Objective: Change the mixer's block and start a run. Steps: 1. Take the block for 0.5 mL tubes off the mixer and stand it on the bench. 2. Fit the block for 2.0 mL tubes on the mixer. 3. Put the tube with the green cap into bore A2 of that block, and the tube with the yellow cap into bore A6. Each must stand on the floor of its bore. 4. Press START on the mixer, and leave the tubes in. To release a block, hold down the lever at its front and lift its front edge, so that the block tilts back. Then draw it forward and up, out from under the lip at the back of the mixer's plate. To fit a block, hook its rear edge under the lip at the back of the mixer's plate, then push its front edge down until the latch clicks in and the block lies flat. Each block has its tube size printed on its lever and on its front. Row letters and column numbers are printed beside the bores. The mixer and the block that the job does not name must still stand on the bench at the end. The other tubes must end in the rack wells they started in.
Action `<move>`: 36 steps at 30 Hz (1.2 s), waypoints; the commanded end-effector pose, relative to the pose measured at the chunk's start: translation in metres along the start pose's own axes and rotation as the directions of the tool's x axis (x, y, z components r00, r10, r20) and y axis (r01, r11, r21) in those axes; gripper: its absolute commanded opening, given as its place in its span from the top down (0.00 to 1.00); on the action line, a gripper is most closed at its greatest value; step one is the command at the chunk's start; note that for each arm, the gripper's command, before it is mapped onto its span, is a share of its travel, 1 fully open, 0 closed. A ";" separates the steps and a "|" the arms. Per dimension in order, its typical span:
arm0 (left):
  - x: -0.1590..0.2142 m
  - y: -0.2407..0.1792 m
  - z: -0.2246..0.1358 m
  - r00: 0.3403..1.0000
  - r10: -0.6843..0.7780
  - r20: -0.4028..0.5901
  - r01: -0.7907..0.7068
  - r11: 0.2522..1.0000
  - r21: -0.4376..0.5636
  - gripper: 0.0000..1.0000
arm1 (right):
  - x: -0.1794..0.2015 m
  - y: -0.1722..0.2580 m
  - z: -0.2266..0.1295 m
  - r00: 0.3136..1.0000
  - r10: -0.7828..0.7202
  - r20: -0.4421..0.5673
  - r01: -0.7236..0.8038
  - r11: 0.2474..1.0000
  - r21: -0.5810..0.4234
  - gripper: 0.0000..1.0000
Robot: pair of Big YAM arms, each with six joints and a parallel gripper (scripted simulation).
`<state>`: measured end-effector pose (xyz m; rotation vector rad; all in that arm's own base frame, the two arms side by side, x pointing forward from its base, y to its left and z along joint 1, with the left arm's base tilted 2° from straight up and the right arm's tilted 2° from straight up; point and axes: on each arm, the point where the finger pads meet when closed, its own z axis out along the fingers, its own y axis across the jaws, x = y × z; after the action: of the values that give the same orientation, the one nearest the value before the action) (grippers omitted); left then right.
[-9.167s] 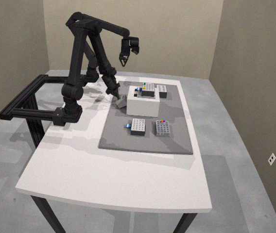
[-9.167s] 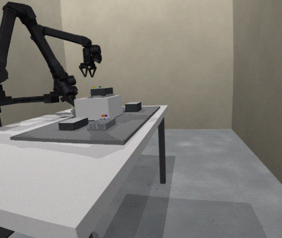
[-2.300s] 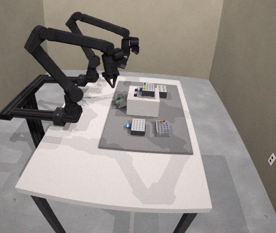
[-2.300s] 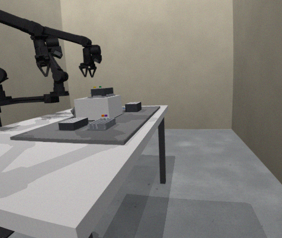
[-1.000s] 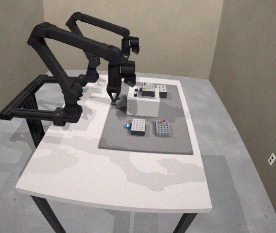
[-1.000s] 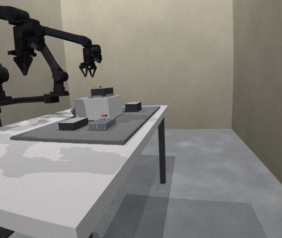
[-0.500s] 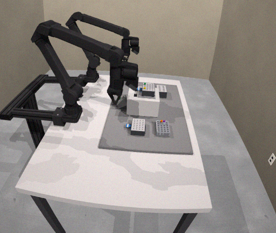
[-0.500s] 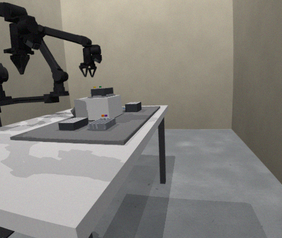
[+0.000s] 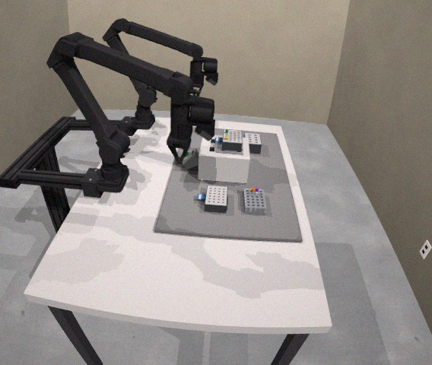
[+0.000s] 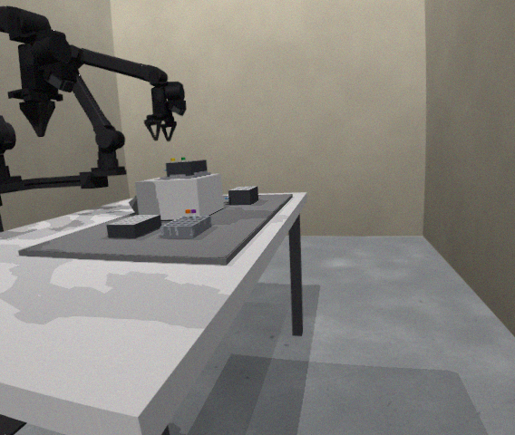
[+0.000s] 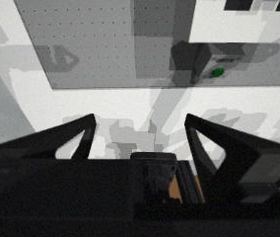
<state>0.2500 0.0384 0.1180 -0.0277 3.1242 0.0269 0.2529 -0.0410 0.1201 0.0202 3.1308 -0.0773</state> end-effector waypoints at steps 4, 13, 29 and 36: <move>-0.028 0.005 -0.025 0.997 -0.011 0.074 0.012 1.000 -0.009 0.00 | 0.001 -0.003 0.005 0.999 0.025 -0.027 -0.025 1.000 -0.002 1.00; -0.030 0.005 -0.028 0.997 -0.011 0.080 0.012 1.000 -0.010 0.00 | -0.005 0.000 -0.002 1.000 -0.018 0.021 0.018 1.000 0.004 1.00; -0.009 0.002 -0.006 1.000 -0.010 0.024 0.011 1.000 -0.003 0.00 | 0.001 0.001 -0.004 1.000 0.008 0.009 -0.008 1.000 0.003 1.00; -0.005 0.002 -0.002 1.000 -0.010 0.013 0.010 1.000 -0.002 0.00 | 0.002 0.002 0.000 1.000 0.007 -0.016 -0.007 1.000 0.001 1.00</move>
<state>0.2514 0.0386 0.1194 -0.0277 3.1203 0.0277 0.2528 -0.0413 0.1198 0.0232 3.1319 -0.0741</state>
